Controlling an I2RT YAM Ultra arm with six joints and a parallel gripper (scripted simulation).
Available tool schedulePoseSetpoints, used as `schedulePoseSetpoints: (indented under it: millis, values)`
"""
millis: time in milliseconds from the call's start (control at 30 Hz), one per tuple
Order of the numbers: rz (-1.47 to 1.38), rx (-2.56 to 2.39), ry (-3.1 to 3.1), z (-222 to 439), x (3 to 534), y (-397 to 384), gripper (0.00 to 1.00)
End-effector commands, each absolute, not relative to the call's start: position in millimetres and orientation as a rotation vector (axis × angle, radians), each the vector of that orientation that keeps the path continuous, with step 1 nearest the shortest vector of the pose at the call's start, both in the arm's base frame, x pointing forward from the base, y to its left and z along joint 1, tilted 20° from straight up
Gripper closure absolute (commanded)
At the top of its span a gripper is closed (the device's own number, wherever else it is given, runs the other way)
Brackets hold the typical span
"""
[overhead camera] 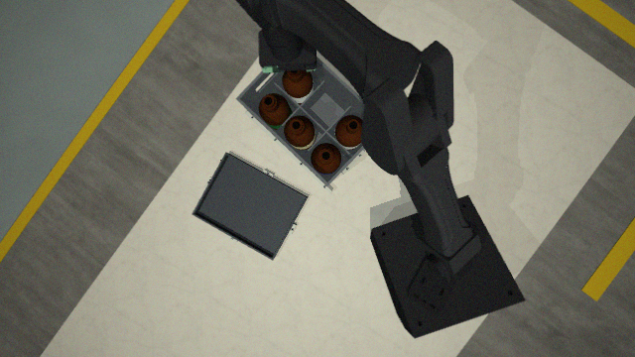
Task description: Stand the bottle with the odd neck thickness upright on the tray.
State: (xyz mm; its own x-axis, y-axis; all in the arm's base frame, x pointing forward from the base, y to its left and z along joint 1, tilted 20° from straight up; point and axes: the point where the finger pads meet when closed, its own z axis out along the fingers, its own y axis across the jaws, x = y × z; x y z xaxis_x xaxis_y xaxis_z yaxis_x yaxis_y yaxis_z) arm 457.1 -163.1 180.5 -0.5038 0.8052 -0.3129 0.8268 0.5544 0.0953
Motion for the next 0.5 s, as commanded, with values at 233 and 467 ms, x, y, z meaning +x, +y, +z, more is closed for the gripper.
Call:
schedulePoseSetpoints:
  millis: [233, 467]
  values:
    - [-0.089, 1.317, 2.423, 201.4, 455.5, -163.9, 0.39]
    - [-0.085, 1.312, 2.411, 205.8, 457.2, -164.9, 0.39]
